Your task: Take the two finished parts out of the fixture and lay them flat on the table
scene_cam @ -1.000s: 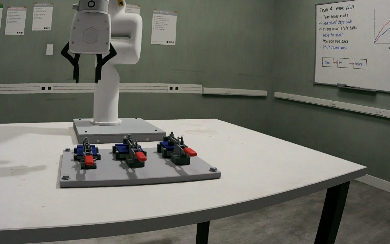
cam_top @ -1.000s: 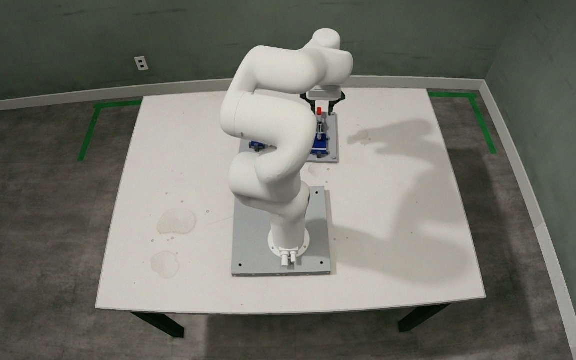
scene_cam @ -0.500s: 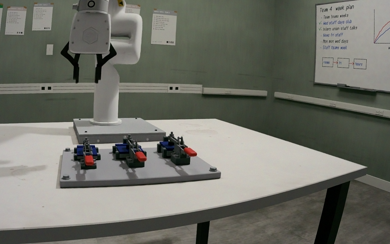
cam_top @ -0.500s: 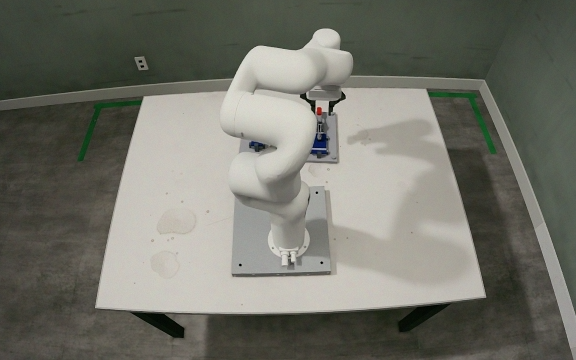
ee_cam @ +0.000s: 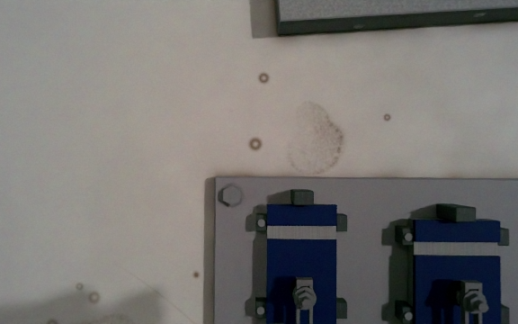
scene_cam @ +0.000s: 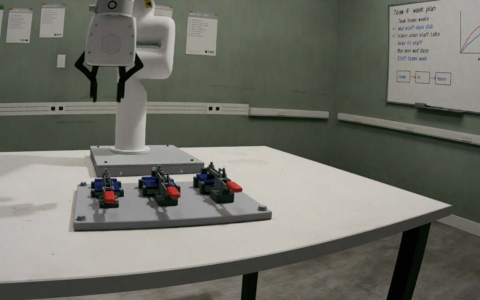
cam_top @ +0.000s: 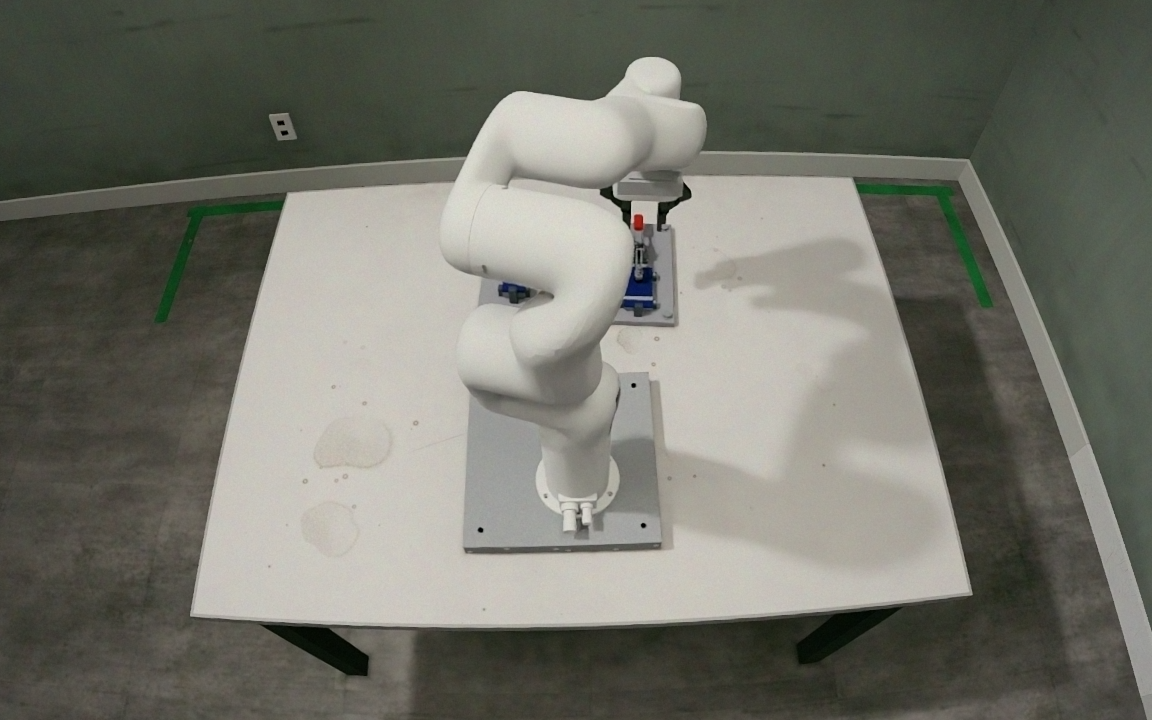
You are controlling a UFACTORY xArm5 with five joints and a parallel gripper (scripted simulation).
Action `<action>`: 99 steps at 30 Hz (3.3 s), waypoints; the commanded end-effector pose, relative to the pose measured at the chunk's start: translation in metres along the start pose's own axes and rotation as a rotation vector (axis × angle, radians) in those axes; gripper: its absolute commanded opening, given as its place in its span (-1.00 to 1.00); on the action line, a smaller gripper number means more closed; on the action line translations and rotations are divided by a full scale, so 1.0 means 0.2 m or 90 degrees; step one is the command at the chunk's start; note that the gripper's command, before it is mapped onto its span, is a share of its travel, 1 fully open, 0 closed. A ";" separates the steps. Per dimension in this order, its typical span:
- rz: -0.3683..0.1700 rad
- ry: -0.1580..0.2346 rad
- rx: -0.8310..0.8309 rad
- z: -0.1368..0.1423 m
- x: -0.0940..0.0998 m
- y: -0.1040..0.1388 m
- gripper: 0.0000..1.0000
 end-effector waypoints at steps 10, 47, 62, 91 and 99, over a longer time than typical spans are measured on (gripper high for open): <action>-0.002 0.000 0.000 0.00 0.01 0.00 -0.03; -0.002 0.000 0.000 0.00 -0.29 0.03 -0.03; -0.003 -0.001 0.000 0.02 -0.29 0.41 -0.03; -0.003 -0.001 0.000 0.04 -0.32 0.71 -0.03; -0.003 -0.001 0.000 0.04 -0.42 0.71 -0.03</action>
Point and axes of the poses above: the point where the finger pads meet when closed, its own x axis back along the fingers, its own z axis across the jaws, y = z × x, the point moved 4 cm from there along x, back along the fingers, and after that the axes turned 3 degrees about -x, right-handed, at the moved point
